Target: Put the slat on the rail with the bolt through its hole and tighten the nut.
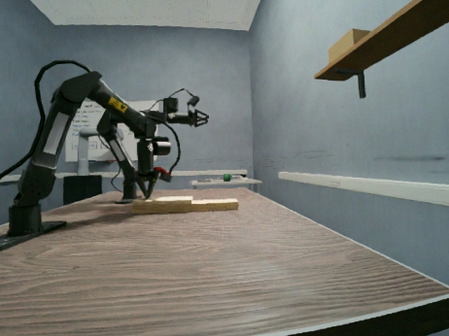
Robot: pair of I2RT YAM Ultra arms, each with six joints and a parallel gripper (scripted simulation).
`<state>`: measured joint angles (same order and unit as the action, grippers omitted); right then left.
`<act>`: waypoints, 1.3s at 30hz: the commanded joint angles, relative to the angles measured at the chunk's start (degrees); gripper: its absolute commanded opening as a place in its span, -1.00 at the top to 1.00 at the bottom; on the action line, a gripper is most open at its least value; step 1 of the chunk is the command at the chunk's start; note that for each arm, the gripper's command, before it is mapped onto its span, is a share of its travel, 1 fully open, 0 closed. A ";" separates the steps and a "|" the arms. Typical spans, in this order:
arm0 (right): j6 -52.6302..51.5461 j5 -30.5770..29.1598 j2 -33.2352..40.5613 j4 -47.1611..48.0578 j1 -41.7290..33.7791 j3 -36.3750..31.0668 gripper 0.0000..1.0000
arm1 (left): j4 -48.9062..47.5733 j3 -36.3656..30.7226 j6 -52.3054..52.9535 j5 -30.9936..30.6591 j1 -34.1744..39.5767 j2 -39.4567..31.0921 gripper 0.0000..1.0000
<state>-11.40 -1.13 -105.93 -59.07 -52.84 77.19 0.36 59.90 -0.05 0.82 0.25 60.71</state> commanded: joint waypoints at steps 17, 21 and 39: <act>-22.59 1.58 -0.38 0.61 -0.62 -1.95 0.75 | -0.64 0.39 0.06 -0.80 -0.24 -0.84 -1.00; -27.14 1.58 -0.38 0.61 -0.61 -1.94 0.75 | -0.64 0.39 0.06 -0.80 -0.24 -0.84 -1.00; -44.27 1.58 -0.39 0.62 -0.61 -1.95 0.75 | -0.64 0.39 0.06 -0.80 -0.24 -0.84 -1.00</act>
<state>-51.09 -1.43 -105.93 -59.11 -52.84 77.17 0.36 59.90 -0.05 0.82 0.25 60.71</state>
